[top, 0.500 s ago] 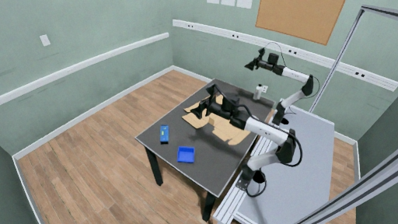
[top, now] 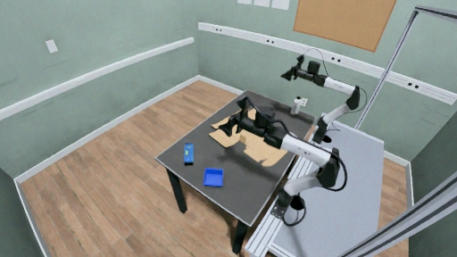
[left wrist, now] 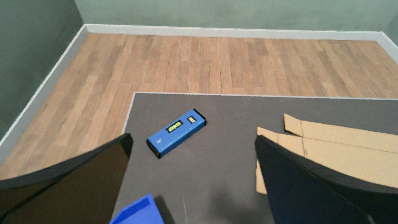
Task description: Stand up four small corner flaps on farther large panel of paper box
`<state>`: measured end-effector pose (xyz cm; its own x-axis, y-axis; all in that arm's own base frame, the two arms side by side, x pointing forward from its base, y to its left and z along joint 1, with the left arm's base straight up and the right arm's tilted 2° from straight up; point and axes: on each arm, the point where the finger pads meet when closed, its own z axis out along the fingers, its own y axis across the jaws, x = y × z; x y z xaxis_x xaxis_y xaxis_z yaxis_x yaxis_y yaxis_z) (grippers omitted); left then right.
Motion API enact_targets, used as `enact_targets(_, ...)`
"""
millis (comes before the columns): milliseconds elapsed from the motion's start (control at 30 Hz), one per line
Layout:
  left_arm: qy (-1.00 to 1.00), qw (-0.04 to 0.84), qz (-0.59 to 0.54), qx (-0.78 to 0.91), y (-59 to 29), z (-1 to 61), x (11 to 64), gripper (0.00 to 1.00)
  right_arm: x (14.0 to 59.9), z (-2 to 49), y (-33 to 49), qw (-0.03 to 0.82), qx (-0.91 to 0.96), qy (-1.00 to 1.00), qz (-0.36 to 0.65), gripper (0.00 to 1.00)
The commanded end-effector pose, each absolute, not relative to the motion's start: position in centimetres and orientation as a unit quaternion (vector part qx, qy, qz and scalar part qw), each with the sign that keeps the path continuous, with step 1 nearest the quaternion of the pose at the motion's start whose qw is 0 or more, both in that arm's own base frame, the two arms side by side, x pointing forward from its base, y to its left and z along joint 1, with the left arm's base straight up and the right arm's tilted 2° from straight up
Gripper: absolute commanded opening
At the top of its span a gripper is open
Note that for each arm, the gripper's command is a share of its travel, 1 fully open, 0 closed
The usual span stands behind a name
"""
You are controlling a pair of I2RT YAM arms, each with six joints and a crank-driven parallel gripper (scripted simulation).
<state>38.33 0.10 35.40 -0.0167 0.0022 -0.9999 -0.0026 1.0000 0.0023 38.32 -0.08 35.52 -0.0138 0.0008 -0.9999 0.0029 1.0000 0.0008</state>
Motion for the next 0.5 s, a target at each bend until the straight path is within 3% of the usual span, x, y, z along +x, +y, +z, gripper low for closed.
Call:
enact_targets(0,0.707,0.707,0.0,0.0,0.0,36.0,38.2,1.0,38.2,36.0,0.0,0.707,0.0,0.707,0.0,1.0)
enact_targets(33,0.707,0.707,0.0,0.0,0.0,36.0,38.2,1.0,38.2,36.0,0.0,0.707,0.0,0.707,0.0,1.0)
enact_targets(67,0.72,0.693,-0.018,0.007,-0.9,35.8,38.9,0.81,38.9,35.7,0.4,0.693,0.012,0.721,0.0,0.81)
enact_targets(333,0.805,0.584,-0.093,0.044,-4.7,31.6,42.7,0.81,42.8,30.2,2.2,0.581,0.083,0.81,-0.013,0.81)
enact_targets(467,0.816,0.567,-0.103,0.049,-6.7,29.5,44.6,0.81,44.8,27.6,3.1,0.575,0.086,0.813,-0.013,0.81)
